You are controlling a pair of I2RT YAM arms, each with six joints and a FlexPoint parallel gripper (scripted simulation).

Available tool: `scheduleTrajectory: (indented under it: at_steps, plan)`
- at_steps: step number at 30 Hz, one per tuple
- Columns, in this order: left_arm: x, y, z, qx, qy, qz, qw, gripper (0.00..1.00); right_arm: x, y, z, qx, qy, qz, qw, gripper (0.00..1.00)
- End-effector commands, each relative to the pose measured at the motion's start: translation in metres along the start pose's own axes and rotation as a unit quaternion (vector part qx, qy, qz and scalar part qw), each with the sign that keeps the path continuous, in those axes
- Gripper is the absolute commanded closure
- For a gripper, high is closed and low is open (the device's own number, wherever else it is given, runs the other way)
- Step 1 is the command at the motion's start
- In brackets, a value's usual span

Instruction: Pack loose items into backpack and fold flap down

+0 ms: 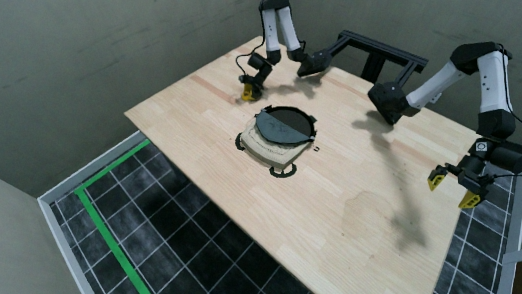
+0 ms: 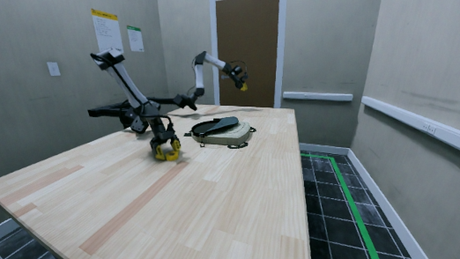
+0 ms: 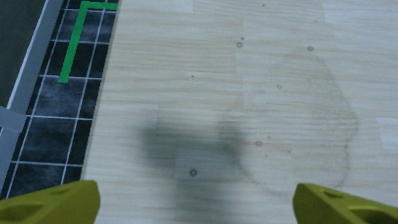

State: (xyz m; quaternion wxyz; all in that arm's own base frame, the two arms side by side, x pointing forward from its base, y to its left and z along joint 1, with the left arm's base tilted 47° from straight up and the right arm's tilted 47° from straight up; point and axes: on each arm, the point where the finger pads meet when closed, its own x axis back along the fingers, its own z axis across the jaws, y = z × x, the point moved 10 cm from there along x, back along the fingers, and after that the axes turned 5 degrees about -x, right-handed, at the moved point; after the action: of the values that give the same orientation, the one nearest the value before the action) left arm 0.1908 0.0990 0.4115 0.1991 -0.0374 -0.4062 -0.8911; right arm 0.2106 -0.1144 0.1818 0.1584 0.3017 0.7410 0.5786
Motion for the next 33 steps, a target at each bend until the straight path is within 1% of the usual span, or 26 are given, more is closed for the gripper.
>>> scheduleTrajectory:
  at_steps: [1,5,6,11,12,29,30,33]
  plan:
    - [0.003,0.003,0.002,-0.003,0.005,-0.007,1.000,0.10,-0.006,0.008,-0.002,-0.007,-0.003,-0.012,1.000,0.38]
    - [0.003,0.003,0.002,-0.003,0.005,-0.007,1.000,0.10,-0.006,0.007,-0.002,-0.006,-0.001,-0.011,1.000,0.38]
    - [0.003,0.003,0.002,-0.003,0.005,-0.007,1.000,0.10,-0.006,0.007,-0.002,-0.006,0.000,-0.010,1.000,0.46]
    - [0.003,0.003,0.002,-0.003,0.005,-0.007,1.000,0.10,-0.002,0.006,-0.001,-0.004,0.000,-0.009,1.000,0.46]
    - [0.003,0.003,0.002,-0.003,0.005,-0.007,1.000,0.10,-0.002,0.006,-0.001,-0.004,0.000,-0.009,1.000,0.55]
    - [0.003,0.003,0.002,-0.003,0.005,-0.007,1.000,0.10,-0.002,0.005,-0.002,-0.004,0.000,-0.009,1.000,0.55]
    - [0.003,0.003,0.002,-0.003,0.005,-0.007,1.000,0.10,0.002,0.014,-0.003,-0.008,-0.004,-0.016,1.000,0.55]
    - [0.003,0.003,0.002,-0.003,0.005,-0.007,1.000,0.10,0.015,0.024,-0.002,-0.010,-0.002,-0.016,1.000,0.55]
